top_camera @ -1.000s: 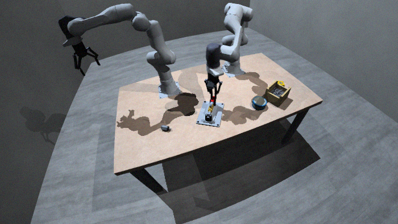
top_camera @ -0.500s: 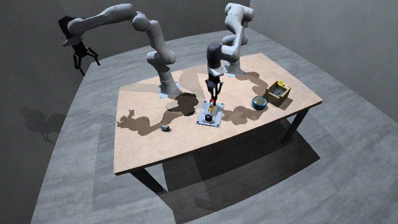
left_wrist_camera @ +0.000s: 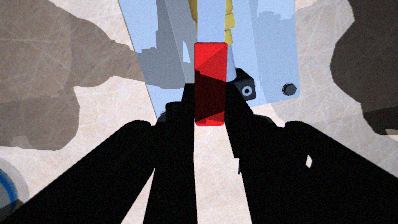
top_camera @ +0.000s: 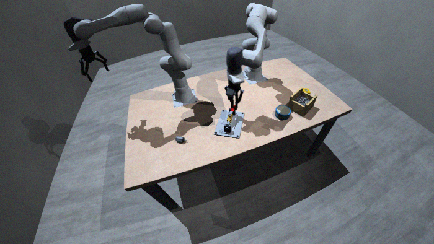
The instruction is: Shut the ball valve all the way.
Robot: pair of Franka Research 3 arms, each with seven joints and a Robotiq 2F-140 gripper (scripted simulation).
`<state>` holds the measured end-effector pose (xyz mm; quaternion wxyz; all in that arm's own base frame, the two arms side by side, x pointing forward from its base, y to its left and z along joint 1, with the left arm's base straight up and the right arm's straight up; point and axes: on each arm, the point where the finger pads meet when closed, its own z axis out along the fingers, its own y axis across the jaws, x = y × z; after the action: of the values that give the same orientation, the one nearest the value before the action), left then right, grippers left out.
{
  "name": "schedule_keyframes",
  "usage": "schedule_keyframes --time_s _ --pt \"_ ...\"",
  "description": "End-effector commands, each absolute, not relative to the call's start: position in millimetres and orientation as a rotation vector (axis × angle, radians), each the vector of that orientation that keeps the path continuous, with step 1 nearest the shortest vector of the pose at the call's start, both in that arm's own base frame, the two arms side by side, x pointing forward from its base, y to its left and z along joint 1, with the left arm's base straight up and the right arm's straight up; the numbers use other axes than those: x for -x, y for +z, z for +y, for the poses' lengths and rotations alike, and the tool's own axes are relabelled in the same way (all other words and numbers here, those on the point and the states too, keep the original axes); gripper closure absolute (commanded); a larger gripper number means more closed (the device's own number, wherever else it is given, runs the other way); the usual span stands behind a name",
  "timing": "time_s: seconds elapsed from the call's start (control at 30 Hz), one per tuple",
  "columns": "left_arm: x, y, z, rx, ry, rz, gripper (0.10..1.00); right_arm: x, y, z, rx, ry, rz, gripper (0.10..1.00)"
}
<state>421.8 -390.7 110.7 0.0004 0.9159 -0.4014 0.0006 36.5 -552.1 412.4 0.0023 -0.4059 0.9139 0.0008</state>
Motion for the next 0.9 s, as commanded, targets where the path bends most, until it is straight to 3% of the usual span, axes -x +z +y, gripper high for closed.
schedule_keyframes --time_s 0.0,0.87 --pt "-421.7 109.0 -390.0 -2.814 0.0 -1.396 0.999 -36.6 412.6 -552.1 1.273 0.002 2.867 0.098" --pt "-429.1 109.0 -383.8 -2.724 0.0 -1.565 0.999 -36.6 412.6 -552.1 1.273 0.002 2.867 0.098"
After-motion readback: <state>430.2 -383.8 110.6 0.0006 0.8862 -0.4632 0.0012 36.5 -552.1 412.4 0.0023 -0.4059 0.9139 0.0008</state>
